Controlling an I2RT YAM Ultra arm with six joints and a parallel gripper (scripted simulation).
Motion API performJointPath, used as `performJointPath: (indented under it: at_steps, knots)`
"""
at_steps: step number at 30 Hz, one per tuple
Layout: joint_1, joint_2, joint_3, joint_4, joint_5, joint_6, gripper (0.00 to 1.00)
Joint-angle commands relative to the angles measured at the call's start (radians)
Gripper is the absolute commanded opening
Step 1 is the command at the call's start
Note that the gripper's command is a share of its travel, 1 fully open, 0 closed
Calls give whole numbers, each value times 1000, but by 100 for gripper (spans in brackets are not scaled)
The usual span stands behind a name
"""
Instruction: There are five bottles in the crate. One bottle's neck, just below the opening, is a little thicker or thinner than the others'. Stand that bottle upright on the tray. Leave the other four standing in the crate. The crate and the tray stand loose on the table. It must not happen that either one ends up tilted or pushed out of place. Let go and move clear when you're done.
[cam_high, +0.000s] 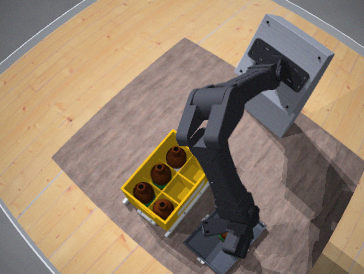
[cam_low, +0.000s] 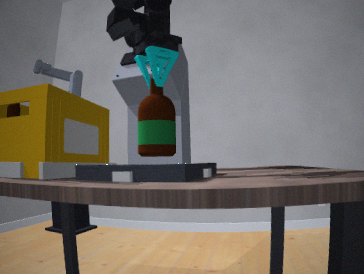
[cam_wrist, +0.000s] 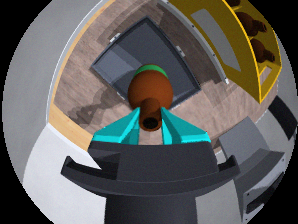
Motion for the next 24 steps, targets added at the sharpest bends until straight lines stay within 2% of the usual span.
performJointPath:
  at_steps: [1, 6, 10, 15, 24]
  knots:
    - [13, -21, 28, 30, -8, -18, 0]
    - [-6, 19, 33, 43, -14, -24, 0]
    - [5, -13, 33, 47, -6, -25, 0]
    - [-1, 23, 36, 52, -13, -28, 0]
    - [-6, 7, 37, 44, -12, -28, 0]
